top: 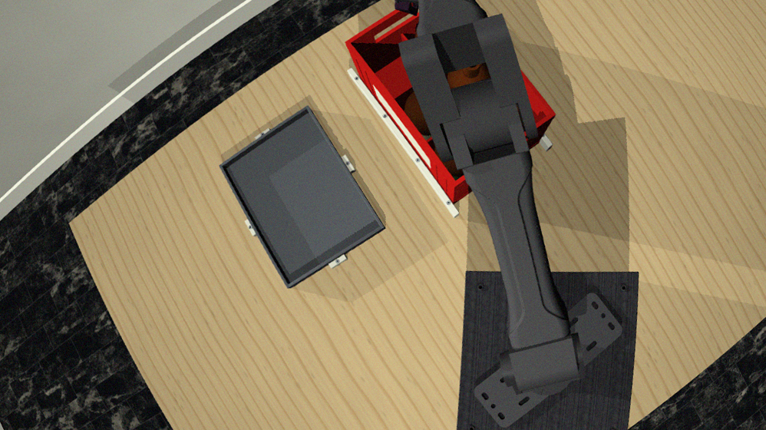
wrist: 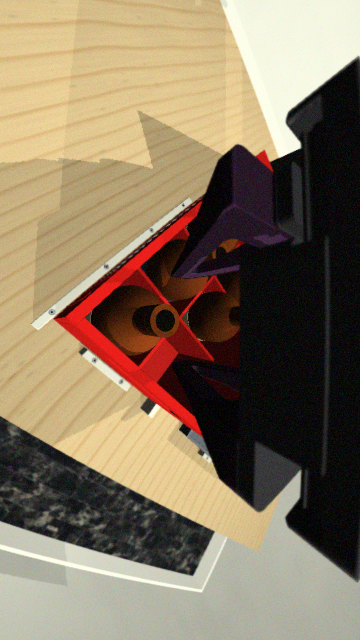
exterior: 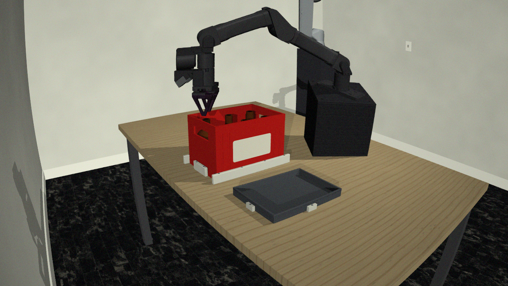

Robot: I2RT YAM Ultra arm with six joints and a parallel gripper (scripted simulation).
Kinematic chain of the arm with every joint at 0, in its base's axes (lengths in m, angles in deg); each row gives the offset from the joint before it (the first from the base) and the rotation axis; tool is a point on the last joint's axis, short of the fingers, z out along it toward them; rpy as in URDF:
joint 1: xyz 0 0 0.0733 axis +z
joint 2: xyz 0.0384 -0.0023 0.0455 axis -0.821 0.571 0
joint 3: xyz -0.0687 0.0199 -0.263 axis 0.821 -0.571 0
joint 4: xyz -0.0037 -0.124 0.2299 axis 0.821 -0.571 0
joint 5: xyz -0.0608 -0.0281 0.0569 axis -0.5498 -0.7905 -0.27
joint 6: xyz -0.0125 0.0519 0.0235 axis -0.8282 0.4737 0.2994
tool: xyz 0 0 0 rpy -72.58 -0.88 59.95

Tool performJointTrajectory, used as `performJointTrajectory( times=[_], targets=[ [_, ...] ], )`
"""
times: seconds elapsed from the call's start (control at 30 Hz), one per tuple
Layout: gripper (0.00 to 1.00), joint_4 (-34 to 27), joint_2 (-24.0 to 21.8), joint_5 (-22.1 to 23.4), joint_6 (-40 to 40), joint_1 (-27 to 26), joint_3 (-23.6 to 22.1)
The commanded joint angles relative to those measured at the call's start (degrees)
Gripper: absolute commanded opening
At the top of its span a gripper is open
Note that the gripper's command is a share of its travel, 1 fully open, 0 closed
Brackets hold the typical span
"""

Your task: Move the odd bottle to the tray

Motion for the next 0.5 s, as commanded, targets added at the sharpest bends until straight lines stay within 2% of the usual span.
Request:
performJointTrajectory(
  times=[0.0,0.47],
  targets=[
    [0.61,0.7,-0.9,0.2,0.3,0.1,-0.5],
    [0.61,0.3,-0.3,0.2,0.4,0.2,1.1]
  ],
)
